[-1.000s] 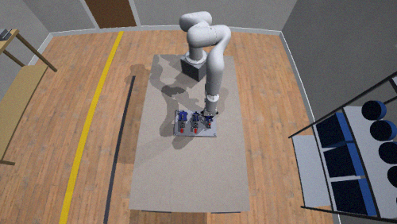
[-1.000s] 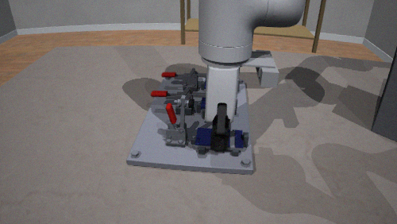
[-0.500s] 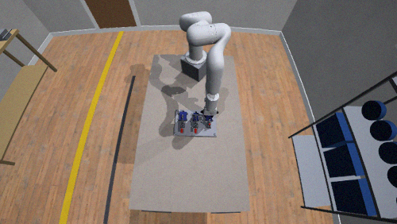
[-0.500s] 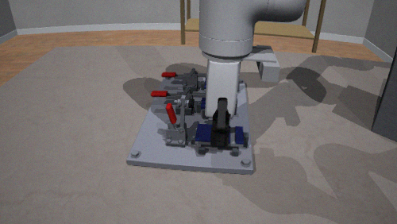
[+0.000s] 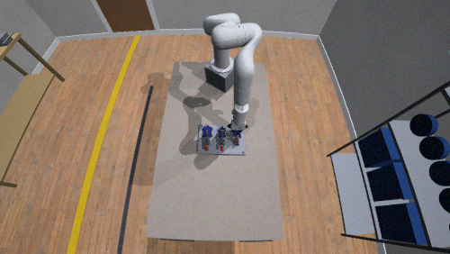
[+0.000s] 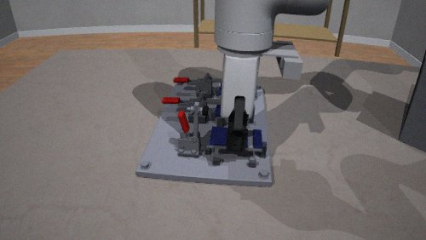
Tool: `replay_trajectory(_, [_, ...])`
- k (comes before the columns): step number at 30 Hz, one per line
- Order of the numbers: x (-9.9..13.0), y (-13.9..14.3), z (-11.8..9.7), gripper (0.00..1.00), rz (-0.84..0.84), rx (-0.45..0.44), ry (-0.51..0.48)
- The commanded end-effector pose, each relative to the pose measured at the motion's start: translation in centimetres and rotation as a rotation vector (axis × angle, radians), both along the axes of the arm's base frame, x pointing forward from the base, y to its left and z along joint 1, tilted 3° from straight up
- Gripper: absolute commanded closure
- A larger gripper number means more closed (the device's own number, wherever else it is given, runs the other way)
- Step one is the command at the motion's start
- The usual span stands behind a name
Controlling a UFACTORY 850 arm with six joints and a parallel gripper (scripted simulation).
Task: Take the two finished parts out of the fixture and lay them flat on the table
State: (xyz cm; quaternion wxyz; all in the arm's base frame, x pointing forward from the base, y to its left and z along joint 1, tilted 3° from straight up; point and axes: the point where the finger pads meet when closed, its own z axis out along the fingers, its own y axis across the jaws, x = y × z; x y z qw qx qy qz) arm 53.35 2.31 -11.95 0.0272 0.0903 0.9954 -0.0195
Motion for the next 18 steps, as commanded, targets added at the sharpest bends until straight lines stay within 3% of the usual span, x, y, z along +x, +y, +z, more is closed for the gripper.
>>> replay_trajectory(1, [0.11,0.03,0.56,1.00,0.000,0.001,0.009])
replay_trajectory(18, [0.08,0.05,1.16,1.00,0.000,0.001,0.009])
